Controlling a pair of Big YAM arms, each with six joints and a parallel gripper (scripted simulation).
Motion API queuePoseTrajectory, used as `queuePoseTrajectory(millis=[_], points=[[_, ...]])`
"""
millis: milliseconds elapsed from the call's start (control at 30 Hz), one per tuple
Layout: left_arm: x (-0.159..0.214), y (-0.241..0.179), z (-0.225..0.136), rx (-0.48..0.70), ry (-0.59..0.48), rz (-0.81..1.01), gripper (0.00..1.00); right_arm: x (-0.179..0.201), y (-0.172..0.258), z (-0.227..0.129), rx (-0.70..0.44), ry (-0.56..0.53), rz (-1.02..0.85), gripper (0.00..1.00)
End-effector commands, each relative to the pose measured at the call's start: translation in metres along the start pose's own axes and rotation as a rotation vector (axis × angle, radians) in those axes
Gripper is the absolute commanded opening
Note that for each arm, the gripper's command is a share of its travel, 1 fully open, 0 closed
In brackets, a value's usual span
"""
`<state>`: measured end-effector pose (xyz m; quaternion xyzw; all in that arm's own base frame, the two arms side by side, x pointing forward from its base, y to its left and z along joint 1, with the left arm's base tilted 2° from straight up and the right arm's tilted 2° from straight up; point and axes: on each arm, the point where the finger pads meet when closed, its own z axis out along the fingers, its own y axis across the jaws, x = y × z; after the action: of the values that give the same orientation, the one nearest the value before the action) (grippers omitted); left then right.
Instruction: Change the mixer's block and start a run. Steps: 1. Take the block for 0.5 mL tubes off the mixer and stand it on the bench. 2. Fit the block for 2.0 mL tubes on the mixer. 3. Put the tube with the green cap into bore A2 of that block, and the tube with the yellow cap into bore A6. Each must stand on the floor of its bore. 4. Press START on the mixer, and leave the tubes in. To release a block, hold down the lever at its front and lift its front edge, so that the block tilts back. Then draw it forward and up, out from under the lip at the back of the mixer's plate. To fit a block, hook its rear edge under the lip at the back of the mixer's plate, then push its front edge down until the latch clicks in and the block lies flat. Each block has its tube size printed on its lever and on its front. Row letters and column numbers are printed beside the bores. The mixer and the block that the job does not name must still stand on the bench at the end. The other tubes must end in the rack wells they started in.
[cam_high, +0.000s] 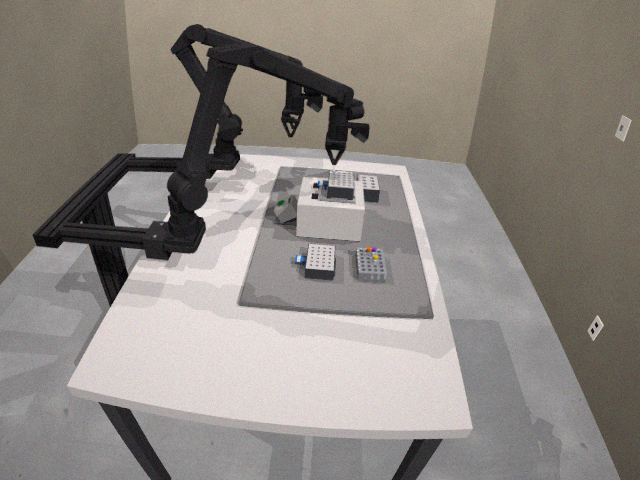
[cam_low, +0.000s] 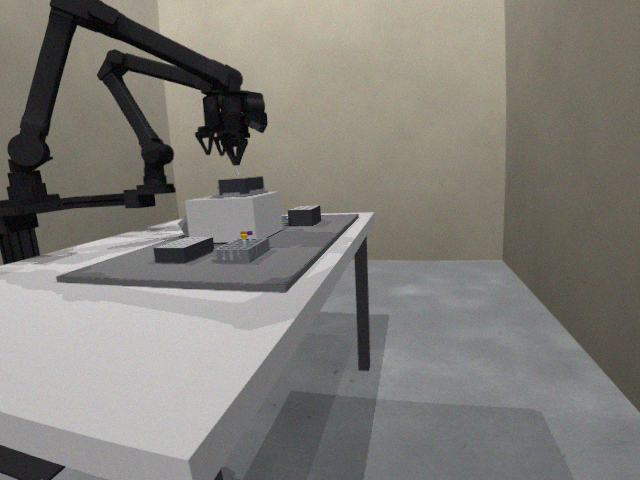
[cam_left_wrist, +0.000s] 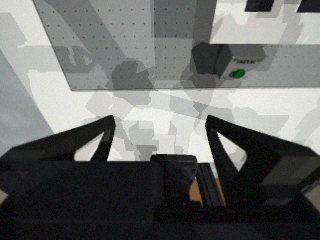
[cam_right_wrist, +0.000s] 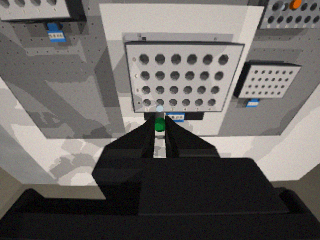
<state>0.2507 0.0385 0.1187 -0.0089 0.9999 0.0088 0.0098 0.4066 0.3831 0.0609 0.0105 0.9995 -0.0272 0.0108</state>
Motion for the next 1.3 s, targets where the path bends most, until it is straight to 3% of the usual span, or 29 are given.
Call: queuePoseTrajectory(millis=[0,767,1267], points=[[-0.003,-0.001,-0.003,-0.001,-0.012,-0.001,1.0,-0.005,0.003,-0.001,-0.011,-0.01,-0.001,0.09],[-0.021,0.001,-0.021,-0.008,-0.06,-0.002,1.0,0.001,-0.003,0.02,0.033,0.033,-0.002,0.09],[-0.025,0.002,-0.026,-0.01,-0.071,-0.002,1.0,-0.004,-0.001,-0.003,-0.004,-0.003,0.003,0.09]])
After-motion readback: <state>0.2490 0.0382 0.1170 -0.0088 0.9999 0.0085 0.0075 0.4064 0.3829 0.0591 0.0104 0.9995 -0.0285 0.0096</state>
